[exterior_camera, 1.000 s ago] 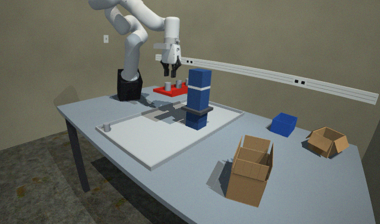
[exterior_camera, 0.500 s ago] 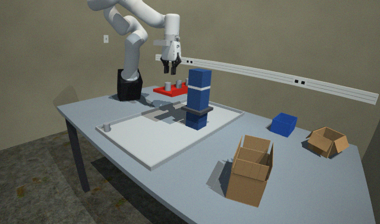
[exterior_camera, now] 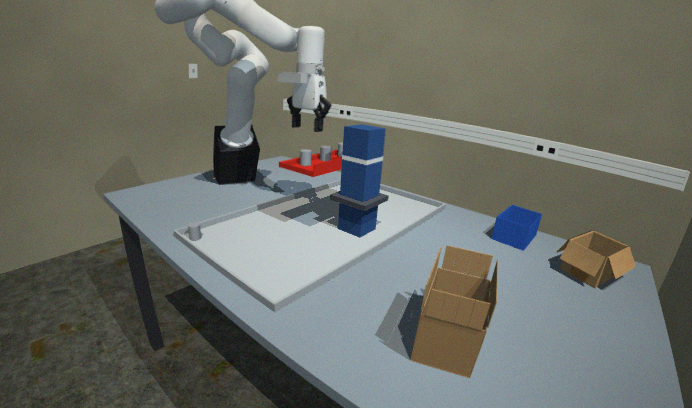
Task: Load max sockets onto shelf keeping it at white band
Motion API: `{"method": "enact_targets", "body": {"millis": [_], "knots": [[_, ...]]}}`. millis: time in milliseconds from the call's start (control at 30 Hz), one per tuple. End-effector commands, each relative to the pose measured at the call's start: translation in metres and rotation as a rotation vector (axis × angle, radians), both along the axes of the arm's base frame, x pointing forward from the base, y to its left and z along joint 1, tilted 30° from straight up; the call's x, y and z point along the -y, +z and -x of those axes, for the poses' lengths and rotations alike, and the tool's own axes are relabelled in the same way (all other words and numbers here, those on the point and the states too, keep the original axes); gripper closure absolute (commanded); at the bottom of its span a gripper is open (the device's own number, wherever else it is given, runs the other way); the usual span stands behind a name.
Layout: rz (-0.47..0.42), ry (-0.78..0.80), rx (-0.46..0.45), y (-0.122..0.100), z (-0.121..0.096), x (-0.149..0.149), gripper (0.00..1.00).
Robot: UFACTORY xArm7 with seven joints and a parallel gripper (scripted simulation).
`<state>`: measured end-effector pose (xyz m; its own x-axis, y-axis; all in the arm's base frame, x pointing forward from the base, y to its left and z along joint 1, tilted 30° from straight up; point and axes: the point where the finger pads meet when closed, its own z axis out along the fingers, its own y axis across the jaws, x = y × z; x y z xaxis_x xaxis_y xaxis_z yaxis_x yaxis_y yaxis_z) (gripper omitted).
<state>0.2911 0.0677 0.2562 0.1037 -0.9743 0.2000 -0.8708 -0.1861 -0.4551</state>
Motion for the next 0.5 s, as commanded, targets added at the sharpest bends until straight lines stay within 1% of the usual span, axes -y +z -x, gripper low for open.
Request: {"method": "enact_targets", "body": {"millis": [0, 67, 133, 233, 333, 433, 467], "knots": [[0.0, -0.002, 0.007, -0.017, 0.042, -0.013, 0.0], [0.0, -0.002, 0.007, -0.017, 0.042, -0.013, 0.0], [0.001, -0.004, 0.007, -0.02, 0.047, -0.013, 0.0], [0.0, -0.005, 0.015, -0.017, 0.048, -0.015, 0.0], [-0.007, -0.008, 0.059, -0.003, 0.055, -0.024, 0.0], [-0.029, -0.015, 0.154, 0.025, 0.075, -0.043, 0.0], [-0.029, -0.015, 0.154, 0.025, 0.075, -0.043, 0.0]]}}
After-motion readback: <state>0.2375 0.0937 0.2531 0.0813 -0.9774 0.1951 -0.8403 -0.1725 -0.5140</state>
